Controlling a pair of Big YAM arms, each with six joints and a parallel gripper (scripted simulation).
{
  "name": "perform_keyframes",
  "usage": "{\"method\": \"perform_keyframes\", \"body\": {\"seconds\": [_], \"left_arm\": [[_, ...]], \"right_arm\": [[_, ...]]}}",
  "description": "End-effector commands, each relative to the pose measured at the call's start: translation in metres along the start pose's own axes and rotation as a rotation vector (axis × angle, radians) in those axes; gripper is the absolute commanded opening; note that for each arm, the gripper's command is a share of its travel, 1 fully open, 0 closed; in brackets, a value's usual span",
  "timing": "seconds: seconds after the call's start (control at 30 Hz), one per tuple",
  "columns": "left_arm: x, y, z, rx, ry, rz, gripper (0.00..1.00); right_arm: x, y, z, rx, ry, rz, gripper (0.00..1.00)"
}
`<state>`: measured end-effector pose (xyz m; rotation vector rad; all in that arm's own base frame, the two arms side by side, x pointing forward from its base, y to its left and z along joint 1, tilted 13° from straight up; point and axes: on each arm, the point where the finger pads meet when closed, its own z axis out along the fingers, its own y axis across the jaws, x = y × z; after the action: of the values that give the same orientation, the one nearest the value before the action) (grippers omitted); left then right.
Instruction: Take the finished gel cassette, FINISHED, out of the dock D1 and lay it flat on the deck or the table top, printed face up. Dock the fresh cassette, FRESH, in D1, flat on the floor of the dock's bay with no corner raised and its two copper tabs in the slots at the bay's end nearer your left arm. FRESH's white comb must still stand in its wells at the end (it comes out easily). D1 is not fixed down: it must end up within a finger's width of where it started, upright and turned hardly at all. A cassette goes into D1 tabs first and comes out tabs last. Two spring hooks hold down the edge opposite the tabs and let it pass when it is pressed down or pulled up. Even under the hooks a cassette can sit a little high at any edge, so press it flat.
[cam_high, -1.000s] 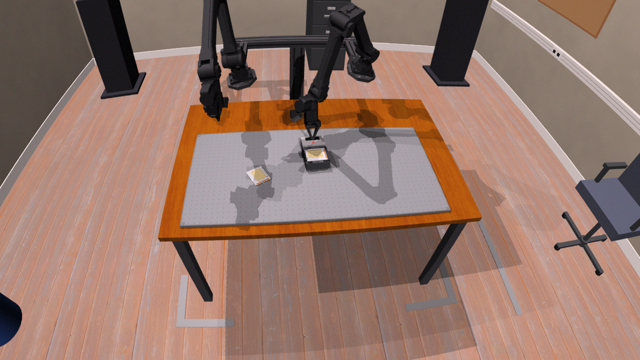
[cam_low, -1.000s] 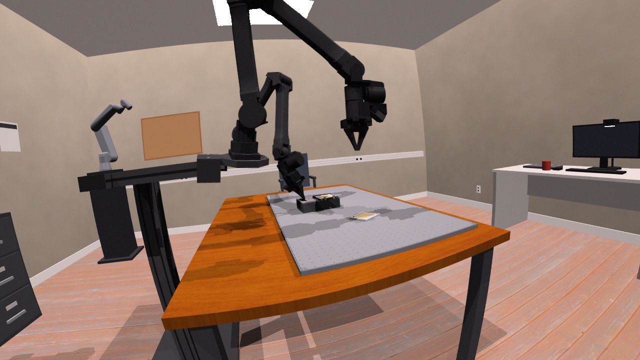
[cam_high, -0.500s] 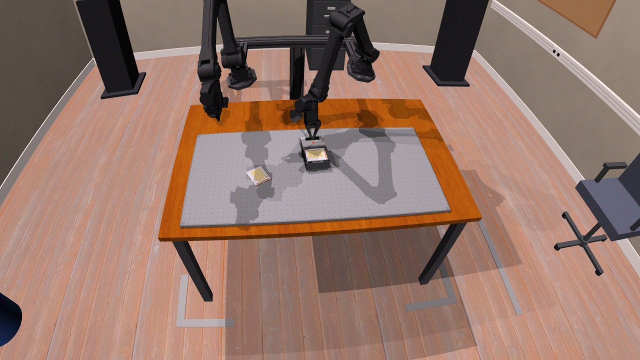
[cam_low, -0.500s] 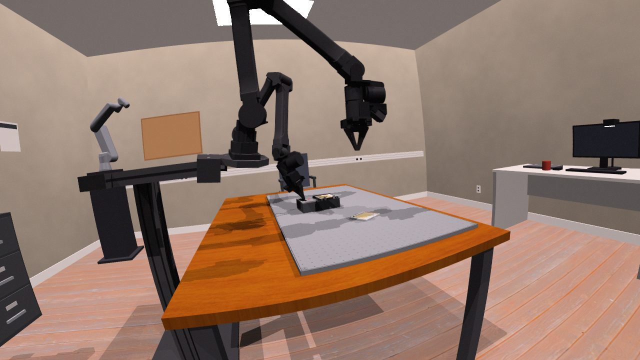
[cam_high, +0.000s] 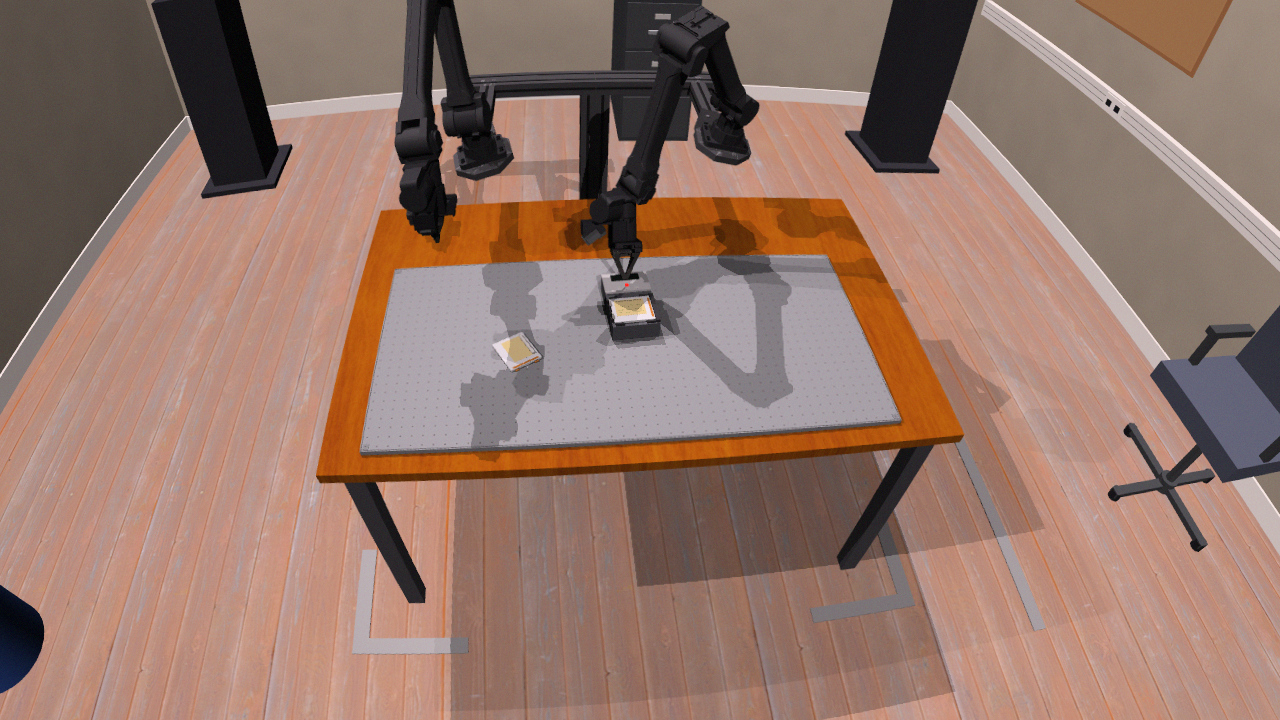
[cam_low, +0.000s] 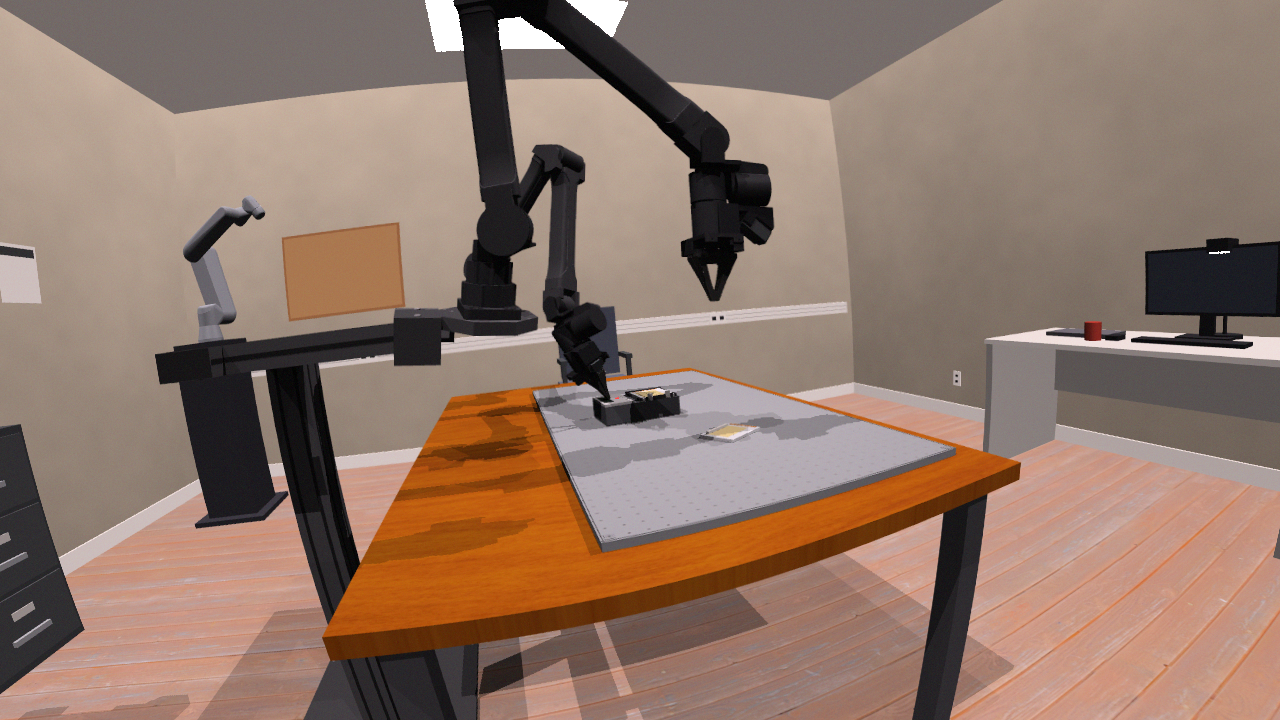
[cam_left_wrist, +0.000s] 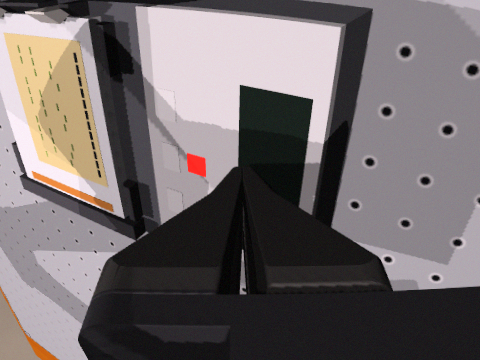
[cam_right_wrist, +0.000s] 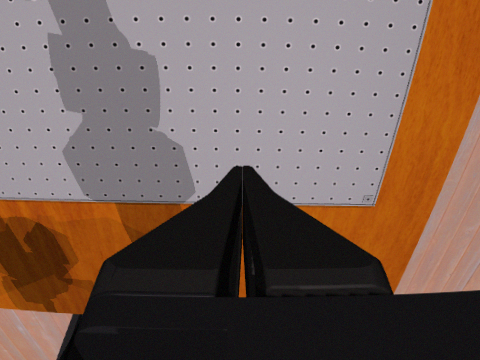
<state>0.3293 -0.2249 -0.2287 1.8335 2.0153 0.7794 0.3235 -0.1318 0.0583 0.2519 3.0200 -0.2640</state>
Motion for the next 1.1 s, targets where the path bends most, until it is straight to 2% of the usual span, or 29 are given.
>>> {"method": "perform_keyframes", "body": {"seconds": [0.0, 1.07], "left_arm": [[0.011, -0.022, 0.012, 0.034, 0.019, 0.013, 0.0], [0.017, -0.033, 0.014, 0.034, 0.019, 0.013, 0.0]], "right_arm": [[-0.004, -0.004, -0.006, 0.002, -0.032, 0.017, 0.0], [-0.004, -0.004, -0.006, 0.002, -0.032, 0.017, 0.0]]}}
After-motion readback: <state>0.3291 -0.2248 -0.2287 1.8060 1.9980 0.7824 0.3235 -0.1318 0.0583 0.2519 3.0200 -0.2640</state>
